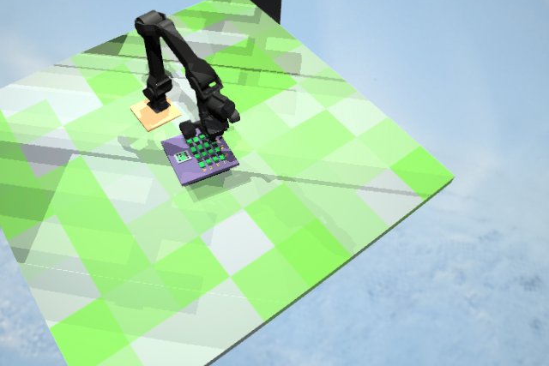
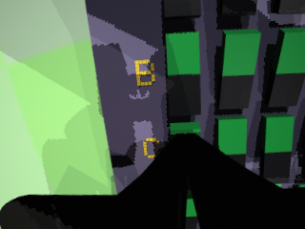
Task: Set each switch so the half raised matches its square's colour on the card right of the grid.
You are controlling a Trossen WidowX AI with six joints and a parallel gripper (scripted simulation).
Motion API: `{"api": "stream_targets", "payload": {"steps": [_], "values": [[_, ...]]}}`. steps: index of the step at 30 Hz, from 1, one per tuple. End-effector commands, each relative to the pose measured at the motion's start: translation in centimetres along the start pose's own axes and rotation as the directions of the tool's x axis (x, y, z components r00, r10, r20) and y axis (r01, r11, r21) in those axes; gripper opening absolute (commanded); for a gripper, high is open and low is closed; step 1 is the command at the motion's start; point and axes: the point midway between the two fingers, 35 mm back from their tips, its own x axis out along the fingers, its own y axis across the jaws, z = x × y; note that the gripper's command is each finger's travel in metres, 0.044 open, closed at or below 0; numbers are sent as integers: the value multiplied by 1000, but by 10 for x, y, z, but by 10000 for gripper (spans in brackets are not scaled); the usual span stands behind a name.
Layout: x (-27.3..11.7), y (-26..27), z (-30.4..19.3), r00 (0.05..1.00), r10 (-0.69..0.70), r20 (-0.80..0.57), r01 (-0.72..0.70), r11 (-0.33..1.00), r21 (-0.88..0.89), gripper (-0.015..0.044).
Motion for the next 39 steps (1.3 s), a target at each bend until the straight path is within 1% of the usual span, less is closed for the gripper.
{"api": "stream_targets", "payload": {"steps": [1, 19, 21, 24, 26, 30, 33, 36, 39], "values": [[1, 0, 0, 1000, 0, 0, 0, 1000, 2, 0], [3, 0, 0, 1000, 0, 0, 0, 1000, 2, 0], [-8, 0, 1, 1000, 0, 4, 0, 1000, 0, 0], [-51, 0, -1, 1000, 0, 21, 0, 1000, 2, 0], [-61, 0, -2, 1000, 0, 25, 0, 1000, 2, 0], [-61, -2, -4, 1000, 0, 25, 0, 1000, 2, 0], [-61, -21, -19, 1000, -2, 23, 2, 1000, 2, 0], [-59, -23, -21, 1000, -2, 25, 2, 1000, 2, 0], [-33, -23, -21, 999, -2, 44, 2, 1000, 2, 0]]}}
